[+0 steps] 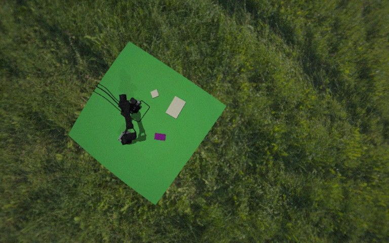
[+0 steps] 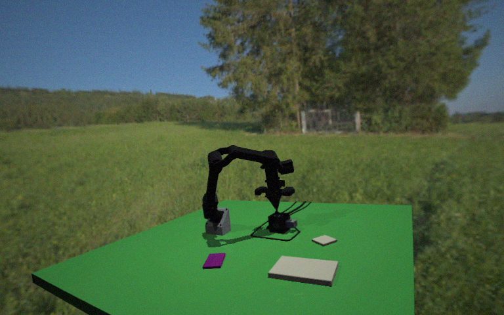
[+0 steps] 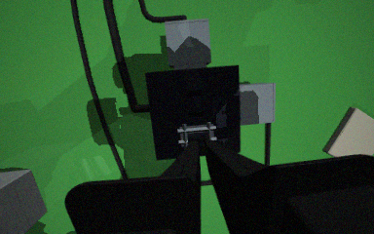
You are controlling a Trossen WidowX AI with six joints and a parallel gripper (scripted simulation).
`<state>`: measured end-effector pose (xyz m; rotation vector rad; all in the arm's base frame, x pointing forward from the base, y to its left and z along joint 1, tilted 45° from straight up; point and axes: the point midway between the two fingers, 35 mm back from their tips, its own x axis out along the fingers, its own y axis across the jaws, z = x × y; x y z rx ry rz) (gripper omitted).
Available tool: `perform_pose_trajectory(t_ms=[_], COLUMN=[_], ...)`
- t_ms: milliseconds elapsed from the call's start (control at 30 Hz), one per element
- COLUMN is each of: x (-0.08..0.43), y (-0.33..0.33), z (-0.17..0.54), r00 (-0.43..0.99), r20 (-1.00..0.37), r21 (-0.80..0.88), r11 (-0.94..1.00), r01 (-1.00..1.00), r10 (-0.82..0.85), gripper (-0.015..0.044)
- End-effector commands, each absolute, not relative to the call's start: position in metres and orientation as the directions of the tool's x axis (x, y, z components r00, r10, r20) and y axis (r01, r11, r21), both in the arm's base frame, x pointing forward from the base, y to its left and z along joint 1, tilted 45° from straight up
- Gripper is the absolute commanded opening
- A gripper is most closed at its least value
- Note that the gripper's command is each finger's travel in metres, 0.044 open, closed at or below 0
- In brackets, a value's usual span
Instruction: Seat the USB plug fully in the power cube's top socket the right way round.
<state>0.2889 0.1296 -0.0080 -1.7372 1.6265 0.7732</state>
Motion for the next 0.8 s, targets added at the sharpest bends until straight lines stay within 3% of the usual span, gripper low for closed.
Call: perform_pose_trajectory(t_ms=[0, 767], x=[0.2893, 0.2895], y=[0.1288, 0.1269], z=[-0.0084, -0.0103], r00=[0.069, 0.069], r20=[-0.773, -0.773], r21=[-0.052, -0.052], r11=[-0.045, -0.045], r01=[-0.998, -0.998], r10=[-0.631, -0.631], gripper=[0.0, 0.0])
